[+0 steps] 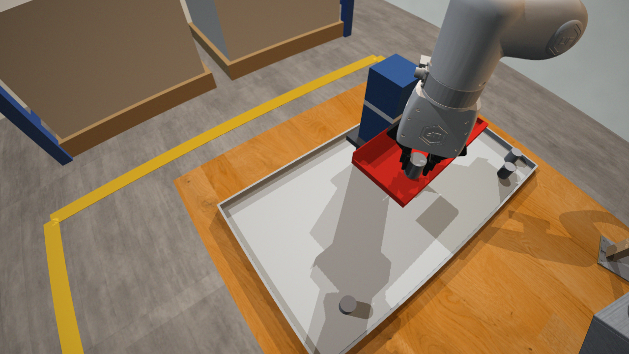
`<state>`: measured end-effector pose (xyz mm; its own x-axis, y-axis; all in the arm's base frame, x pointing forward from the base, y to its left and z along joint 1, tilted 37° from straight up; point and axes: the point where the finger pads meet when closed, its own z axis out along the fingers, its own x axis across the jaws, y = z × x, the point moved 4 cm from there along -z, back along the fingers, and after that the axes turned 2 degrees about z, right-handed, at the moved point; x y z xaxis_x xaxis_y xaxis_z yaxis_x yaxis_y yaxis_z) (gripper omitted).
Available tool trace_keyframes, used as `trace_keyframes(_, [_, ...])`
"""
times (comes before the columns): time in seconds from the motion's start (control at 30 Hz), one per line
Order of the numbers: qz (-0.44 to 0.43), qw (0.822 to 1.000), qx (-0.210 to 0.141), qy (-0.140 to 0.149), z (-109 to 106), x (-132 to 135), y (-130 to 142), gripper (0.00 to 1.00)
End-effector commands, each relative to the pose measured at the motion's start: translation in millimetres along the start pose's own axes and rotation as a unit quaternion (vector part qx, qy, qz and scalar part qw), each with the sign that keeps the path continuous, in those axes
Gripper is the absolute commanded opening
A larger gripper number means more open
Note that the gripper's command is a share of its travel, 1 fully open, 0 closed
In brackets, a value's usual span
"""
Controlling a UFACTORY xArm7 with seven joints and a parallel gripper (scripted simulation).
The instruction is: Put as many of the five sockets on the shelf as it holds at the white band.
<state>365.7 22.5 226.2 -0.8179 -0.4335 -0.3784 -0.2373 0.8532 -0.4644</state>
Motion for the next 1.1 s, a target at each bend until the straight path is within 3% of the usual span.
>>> trace_keyframes(0.0, [0.000,1.000,0.000,-0.001,0.0,-1.0,0.0,0.00])
trace_keyframes(1.07, [0.000,1.000,0.000,-0.001,2.7,-1.0,0.0,0.00])
